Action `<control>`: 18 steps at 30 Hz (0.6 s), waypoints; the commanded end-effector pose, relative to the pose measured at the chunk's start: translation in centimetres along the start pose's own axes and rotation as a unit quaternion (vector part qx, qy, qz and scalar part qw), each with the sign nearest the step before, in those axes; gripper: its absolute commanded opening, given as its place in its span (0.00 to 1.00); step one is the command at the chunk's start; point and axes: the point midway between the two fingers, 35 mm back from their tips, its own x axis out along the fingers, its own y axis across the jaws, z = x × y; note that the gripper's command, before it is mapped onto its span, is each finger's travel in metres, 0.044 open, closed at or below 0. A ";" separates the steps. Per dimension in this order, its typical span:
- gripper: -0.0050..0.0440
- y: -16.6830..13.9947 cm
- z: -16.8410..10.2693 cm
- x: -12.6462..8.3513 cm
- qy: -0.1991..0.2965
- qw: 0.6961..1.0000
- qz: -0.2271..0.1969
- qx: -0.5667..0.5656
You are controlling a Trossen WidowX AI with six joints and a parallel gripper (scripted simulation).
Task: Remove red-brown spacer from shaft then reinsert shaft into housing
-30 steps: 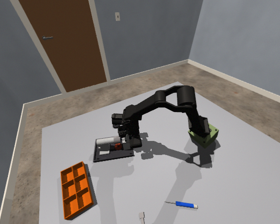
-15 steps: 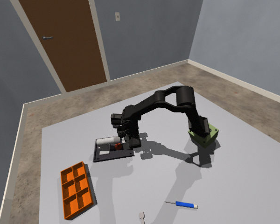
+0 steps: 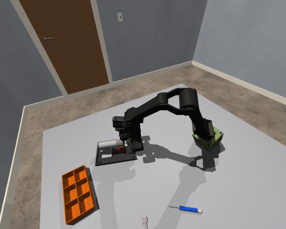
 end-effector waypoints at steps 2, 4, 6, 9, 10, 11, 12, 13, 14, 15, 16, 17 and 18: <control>0.00 0.1 1.1 -0.7 -0.015 1.000 -0.004 -0.004; 0.00 0.1 1.1 -0.7 -0.015 1.000 -0.004 -0.004; 0.00 0.1 1.2 -0.9 -0.018 1.000 -0.004 -0.005; 0.00 0.1 1.3 -0.7 -0.015 1.000 -0.004 -0.004; 0.00 0.1 1.3 -0.7 -0.015 1.000 -0.004 -0.004; 0.00 0.1 1.3 -0.7 -0.015 1.000 -0.004 -0.004; 0.00 0.1 1.3 -0.7 -0.015 1.000 -0.004 -0.004; 0.00 0.1 1.4 -0.7 -0.015 1.000 -0.004 -0.004; 0.00 0.1 1.4 -0.8 -0.015 1.000 -0.004 -0.004; 0.00 0.1 1.4 -0.8 -0.015 1.000 -0.004 -0.004; 0.00 0.1 1.4 -0.8 -0.015 1.000 -0.004 -0.004; 0.00 0.1 1.5 -0.8 -0.015 1.000 -0.004 -0.004; 0.00 0.1 1.5 -0.8 -0.015 1.000 -0.004 -0.004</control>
